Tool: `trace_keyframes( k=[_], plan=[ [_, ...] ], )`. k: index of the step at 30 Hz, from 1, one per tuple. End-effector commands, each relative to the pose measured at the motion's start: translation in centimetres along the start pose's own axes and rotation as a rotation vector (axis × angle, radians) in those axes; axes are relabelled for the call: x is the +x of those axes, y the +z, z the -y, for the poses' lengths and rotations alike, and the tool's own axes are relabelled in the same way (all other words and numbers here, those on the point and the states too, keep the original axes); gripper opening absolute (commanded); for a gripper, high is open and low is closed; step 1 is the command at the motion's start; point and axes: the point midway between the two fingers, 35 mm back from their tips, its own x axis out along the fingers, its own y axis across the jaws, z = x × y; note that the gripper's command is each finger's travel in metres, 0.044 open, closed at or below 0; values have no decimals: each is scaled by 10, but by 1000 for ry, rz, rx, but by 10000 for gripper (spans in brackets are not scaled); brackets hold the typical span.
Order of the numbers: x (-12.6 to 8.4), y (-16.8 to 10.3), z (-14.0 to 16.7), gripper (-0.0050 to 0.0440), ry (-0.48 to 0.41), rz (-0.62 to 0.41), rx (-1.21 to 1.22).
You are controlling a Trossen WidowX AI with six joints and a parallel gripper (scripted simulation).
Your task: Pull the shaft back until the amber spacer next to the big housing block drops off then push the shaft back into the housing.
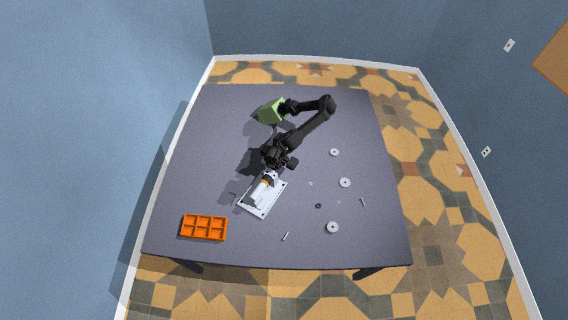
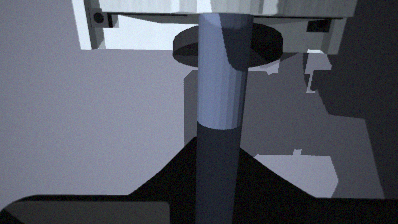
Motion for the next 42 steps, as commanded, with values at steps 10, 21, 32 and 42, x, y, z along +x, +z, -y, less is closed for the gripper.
trace_keyframes(
  k=[10,21,32,42],
  plan=[
    [-6,-1,-5,-50,0,20,-15],
    [-6,-2,-5,-50,0,20,-16],
    [-6,-3,-6,-50,0,21,-16],
    [-6,-4,-5,-50,0,20,-15]
  ],
)
